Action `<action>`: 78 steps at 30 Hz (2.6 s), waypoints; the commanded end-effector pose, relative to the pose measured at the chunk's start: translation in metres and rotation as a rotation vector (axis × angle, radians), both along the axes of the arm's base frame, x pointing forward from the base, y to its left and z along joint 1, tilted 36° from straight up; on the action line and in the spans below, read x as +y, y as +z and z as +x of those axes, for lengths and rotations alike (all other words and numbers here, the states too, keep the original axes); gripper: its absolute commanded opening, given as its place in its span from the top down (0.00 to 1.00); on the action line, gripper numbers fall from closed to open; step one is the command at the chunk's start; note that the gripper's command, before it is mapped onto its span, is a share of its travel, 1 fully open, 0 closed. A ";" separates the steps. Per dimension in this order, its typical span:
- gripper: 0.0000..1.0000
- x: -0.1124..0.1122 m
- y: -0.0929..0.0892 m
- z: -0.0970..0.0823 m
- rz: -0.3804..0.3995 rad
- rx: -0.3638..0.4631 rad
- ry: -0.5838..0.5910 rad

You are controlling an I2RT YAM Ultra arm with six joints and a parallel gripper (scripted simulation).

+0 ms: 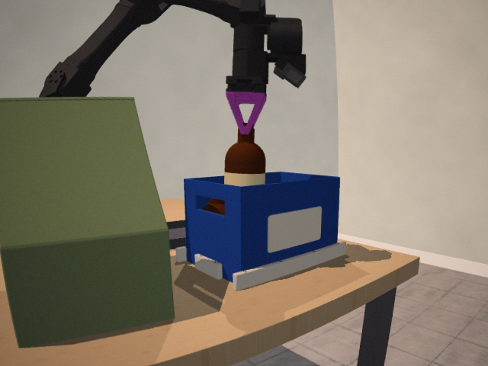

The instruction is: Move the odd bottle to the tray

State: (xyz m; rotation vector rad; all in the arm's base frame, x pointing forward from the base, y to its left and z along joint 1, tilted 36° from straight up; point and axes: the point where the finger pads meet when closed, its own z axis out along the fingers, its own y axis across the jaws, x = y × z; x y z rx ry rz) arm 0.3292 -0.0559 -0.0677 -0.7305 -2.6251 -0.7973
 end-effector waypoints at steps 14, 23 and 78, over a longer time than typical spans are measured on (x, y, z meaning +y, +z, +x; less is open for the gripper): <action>1.00 -0.022 0.019 0.015 -0.034 -0.070 -0.028; 1.00 -0.022 0.019 0.015 -0.034 -0.070 -0.028; 1.00 -0.044 0.051 0.016 -0.035 -0.065 -0.027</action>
